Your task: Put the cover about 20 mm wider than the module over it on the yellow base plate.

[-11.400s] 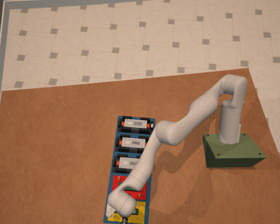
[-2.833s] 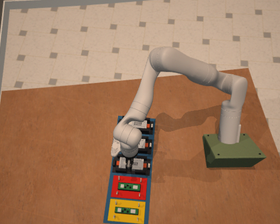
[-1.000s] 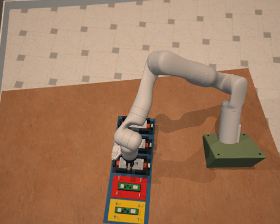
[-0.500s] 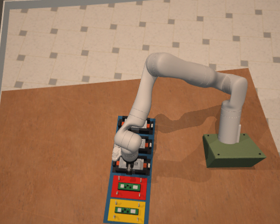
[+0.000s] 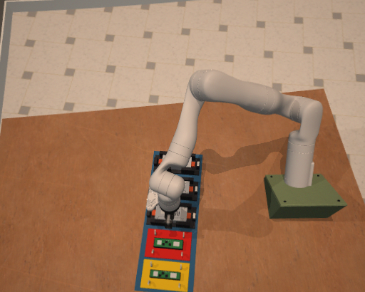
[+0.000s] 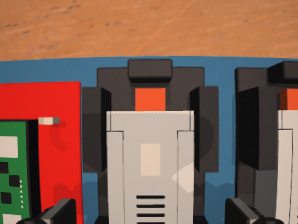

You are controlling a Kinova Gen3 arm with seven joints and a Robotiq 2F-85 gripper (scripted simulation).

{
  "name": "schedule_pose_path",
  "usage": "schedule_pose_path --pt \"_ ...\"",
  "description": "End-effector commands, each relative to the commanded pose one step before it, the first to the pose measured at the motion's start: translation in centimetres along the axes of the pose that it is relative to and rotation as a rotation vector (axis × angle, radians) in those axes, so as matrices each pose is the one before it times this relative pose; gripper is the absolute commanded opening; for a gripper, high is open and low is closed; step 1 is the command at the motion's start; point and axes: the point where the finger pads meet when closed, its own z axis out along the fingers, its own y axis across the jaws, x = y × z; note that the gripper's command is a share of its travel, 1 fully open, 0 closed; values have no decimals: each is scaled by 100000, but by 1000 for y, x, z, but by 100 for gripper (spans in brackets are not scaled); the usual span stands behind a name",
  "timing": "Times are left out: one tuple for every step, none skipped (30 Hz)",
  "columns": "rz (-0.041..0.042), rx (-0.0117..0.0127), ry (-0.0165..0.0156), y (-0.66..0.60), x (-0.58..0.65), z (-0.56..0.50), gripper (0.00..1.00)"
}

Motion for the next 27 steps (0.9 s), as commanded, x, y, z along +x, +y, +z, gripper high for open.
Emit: schedule_pose_path --pt "7 148 181 -44 43 -90 100" --pt "0 0 0 0 0 0 100" --pt "0 1 0 0 0 88 100" --pt "0 0 0 0 0 101 100" --pt "0 0 0 0 0 101 100" --pt "0 0 0 0 0 101 100" --pt "0 0 0 0 0 101 100" --pt "0 0 0 0 0 101 100" --pt "0 0 0 0 0 101 100" --pt "0 0 0 0 0 101 100" --pt "0 0 0 0 0 101 100" --pt "0 0 0 0 0 101 100" --pt "0 0 0 0 0 0 100" --pt "0 0 0 0 0 0 100" --pt "0 0 0 0 0 0 100" --pt "0 0 0 0 0 0 100" --pt "0 0 0 0 0 0 100" --pt "0 0 0 0 0 0 100" --pt "0 0 0 0 0 0 100" --pt "0 1 0 0 0 88 100" --pt "0 0 0 0 0 101 100" --pt "0 0 0 0 0 101 100" --pt "0 0 0 0 0 101 100" --pt "0 0 0 0 0 101 100" --pt "0 0 0 0 0 101 100" --pt "0 0 0 0 0 101 100" --pt "0 0 0 0 0 101 100"
